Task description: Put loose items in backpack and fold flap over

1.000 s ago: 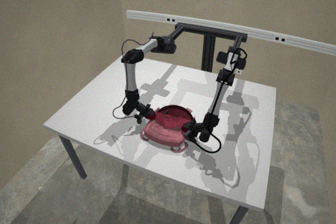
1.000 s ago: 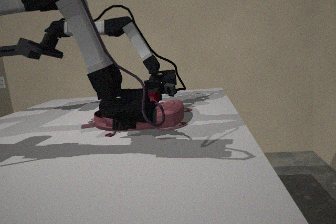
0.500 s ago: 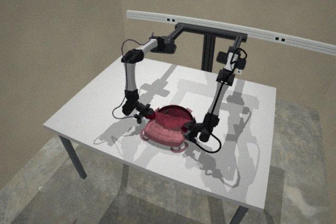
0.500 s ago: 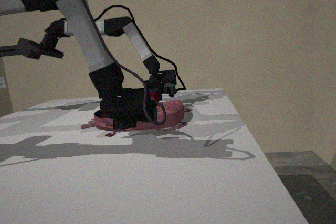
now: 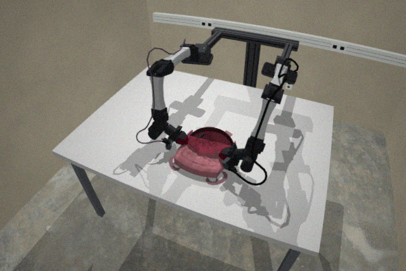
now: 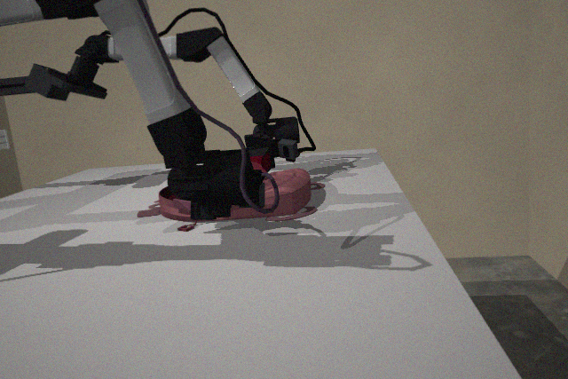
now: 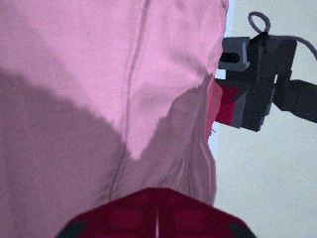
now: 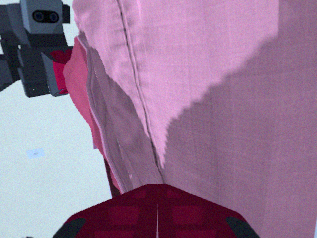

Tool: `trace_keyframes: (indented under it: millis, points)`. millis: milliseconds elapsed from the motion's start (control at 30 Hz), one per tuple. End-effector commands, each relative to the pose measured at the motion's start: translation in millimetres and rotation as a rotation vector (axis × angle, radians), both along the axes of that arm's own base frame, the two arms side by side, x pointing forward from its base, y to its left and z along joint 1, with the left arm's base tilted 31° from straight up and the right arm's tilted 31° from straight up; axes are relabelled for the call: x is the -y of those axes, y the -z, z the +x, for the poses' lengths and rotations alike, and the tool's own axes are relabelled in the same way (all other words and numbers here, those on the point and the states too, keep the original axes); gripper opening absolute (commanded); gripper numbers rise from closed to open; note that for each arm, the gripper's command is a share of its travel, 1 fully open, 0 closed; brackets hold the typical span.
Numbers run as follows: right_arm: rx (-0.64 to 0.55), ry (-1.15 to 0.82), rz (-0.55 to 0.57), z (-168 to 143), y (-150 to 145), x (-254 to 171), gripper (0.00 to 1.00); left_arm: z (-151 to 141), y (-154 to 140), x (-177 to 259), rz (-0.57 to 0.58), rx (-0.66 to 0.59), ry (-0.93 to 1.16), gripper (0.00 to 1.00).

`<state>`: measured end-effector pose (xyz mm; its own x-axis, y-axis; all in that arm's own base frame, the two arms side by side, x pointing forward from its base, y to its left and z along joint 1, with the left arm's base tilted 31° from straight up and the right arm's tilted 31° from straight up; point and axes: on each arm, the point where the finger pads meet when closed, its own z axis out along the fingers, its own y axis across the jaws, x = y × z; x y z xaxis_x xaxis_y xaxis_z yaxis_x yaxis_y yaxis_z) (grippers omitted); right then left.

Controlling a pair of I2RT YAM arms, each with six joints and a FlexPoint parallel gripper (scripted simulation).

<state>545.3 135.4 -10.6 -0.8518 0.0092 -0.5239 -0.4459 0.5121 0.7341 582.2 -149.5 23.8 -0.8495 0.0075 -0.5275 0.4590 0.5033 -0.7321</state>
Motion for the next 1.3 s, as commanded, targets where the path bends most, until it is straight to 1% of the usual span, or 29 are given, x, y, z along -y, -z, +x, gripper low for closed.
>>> trace_keyframes:
  millis: [0,67,100,133,267,300,333,367,500,633,667,900,967,1067,1100,1200,1233,1267]
  points:
    - [-0.047,-0.054,-0.007,-15.4,20.2,-38.7,0.0,-14.7,13.5,29.7,0.02,-0.043,0.047,0.0]
    - [-0.047,-0.054,-0.007,-15.4,20.2,-38.7,0.0,-14.7,13.5,29.7,0.02,-0.043,0.047,0.0]
    - [-0.045,-0.055,-0.006,-15.9,10.6,-38.8,0.0,-10.8,-14.1,29.9,0.018,0.004,0.045,0.0]
    - [-0.004,-0.054,-0.004,-11.4,-11.4,-39.1,0.0,-10.9,-18.3,30.1,0.018,0.009,0.045,0.0]
    - [0.009,-0.054,-0.004,-11.9,-18.5,-39.6,0.0,-12.1,-22.0,31.8,0.016,0.013,0.042,0.0]
    - [-0.026,-0.059,0.002,-16.5,-1.4,-40.2,0.0,-10.1,-23.2,33.1,0.015,0.03,0.042,0.0]
    - [-0.031,-0.06,0.003,-17.3,0.5,-40.3,0.0,-10.4,-22.8,34.2,0.015,0.03,0.042,0.0]
    - [-0.036,-0.06,0.003,-18.0,1.1,-40.3,0.0,-11.4,-16.4,35.2,0.015,0.019,0.042,0.0]
    - [-0.035,-0.06,0.003,-16.5,1.0,-40.4,0.0,-7.3,-25.5,37.9,0.013,0.044,0.042,0.0]
    - [-0.035,-0.06,0.003,-16.4,1.2,-40.4,0.0,-5.7,-22.1,38.2,0.014,0.042,0.042,0.0]
    - [-0.032,-0.043,0.002,-13.3,1.0,-30.9,0.0,0.6,-24.2,21.3,0.009,0.05,0.014,0.0]
    - [-0.033,-0.043,0.002,-13.1,1.4,-31.0,0.0,-5.4,1.3,20.2,0.012,-0.01,0.021,0.0]
    - [-0.033,-0.043,0.002,-13.0,1.5,-31.0,0.0,-3.8,-8.8,20.0,0.011,0.009,0.022,0.0]
    - [-0.033,-0.043,0.002,-12.9,1.6,-31.0,0.0,-4.8,0.0,19.6,0.011,-0.006,0.023,0.0]
    - [-0.034,-0.043,0.002,-12.9,1.6,-31.0,0.0,-3.9,-5.7,19.5,0.01,0.004,0.023,0.0]
    - [-0.034,-0.043,0.002,-12.8,1.7,-31.0,0.0,-4.0,-4.3,19.4,0.01,0.002,0.024,0.0]
    - [-0.034,-0.048,0.001,-13.7,1.7,-33.7,0.0,-0.4,-12.1,18.8,0.008,0.028,0.022,0.0]
    - [-0.034,-0.048,0.001,-13.6,1.7,-33.7,0.0,-1.3,-9.2,18.6,0.008,0.019,0.022,0.0]
